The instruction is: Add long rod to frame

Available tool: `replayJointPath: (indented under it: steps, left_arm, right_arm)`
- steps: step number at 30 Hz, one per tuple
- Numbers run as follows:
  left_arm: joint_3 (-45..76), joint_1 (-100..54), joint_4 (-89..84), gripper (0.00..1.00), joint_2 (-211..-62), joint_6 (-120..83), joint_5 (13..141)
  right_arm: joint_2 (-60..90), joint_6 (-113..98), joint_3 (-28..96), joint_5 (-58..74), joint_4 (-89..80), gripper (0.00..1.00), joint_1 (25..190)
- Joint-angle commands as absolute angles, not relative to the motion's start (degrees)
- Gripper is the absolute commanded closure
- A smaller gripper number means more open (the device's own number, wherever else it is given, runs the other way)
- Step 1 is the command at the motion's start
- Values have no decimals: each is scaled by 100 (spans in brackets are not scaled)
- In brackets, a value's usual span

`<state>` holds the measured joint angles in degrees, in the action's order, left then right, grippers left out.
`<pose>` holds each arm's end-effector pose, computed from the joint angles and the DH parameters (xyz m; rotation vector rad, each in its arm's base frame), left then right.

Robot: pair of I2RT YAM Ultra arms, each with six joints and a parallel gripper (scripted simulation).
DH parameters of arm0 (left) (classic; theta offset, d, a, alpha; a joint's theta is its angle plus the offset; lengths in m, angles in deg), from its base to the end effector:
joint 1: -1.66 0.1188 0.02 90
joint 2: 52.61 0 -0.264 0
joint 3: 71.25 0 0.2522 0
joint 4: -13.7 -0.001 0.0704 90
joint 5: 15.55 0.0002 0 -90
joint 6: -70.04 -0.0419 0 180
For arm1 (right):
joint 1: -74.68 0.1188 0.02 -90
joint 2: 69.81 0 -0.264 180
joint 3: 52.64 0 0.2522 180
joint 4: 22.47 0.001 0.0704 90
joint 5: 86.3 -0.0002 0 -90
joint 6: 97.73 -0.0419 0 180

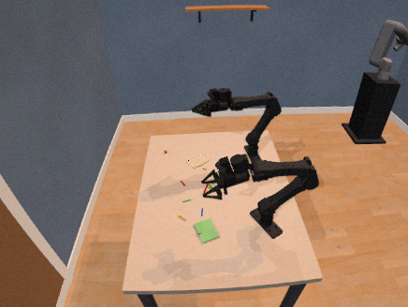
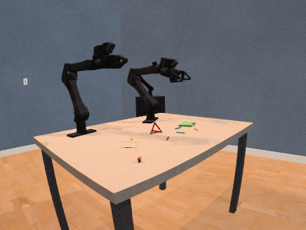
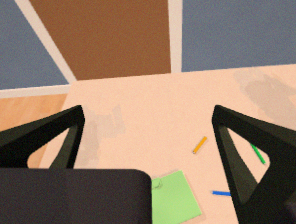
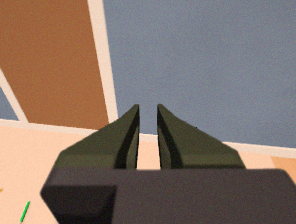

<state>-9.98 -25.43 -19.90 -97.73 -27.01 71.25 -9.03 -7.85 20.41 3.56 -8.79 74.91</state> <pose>0.1644 -0.0804 0.3422 0.5147 1.8073 -0.1882 0.2498 0.0019 0.3998 0.0004 1.5954 0.0028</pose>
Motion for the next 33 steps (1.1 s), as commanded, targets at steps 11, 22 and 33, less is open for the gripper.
replayJointPath:
  steps: [11, 22, 33]
  left_arm:
    - [21, 19, -64, 0, -10870, -2037, 7500]
    - [323, 201, 18, 0, -11277, -1999, 7479]
    - [329, 196, 19, 0, -11284, -1998, 7473]
  right_arm:
    - [-1000, -772, 2137, 368, -900, 87, 7470]
    - [-1000, -772, 2137, 368, -900, 87, 7470]
    - [-1000, -772, 2137, 368, -900, 87, 7470]
